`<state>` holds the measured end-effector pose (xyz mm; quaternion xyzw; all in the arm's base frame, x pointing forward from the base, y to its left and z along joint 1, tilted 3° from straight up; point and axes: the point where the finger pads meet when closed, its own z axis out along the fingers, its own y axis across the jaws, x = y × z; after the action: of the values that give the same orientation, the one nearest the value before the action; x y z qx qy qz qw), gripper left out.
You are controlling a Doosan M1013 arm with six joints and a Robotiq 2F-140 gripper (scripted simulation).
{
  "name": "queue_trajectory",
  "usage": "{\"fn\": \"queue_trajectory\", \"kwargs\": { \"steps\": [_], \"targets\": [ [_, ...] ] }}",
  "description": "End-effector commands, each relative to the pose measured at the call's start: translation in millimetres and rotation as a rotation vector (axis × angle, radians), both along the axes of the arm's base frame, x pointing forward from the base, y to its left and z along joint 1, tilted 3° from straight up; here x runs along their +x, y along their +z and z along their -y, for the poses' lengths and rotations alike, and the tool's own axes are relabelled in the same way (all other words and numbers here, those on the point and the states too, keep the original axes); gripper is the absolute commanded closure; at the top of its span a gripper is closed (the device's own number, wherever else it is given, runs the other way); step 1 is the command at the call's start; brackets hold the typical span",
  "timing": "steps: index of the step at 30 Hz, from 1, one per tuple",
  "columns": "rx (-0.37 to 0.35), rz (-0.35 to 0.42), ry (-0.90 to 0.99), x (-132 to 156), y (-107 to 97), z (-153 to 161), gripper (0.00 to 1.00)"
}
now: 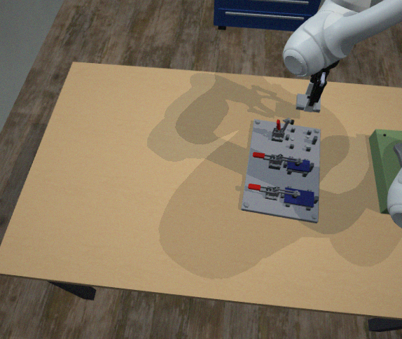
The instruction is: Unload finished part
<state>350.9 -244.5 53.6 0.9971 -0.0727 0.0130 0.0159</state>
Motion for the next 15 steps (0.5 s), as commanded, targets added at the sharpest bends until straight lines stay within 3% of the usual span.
{"fn": "queue_trajectory", "kwargs": {
  "steps": [1, 15],
  "targets": [
    [0.001, 0.002, 0.003, 0.2, -7.1, 0.7, 1.0],
    [0.0, 0.002, 0.003, 1.1, -40.6, 2.0, 1.0]
  ]
}}
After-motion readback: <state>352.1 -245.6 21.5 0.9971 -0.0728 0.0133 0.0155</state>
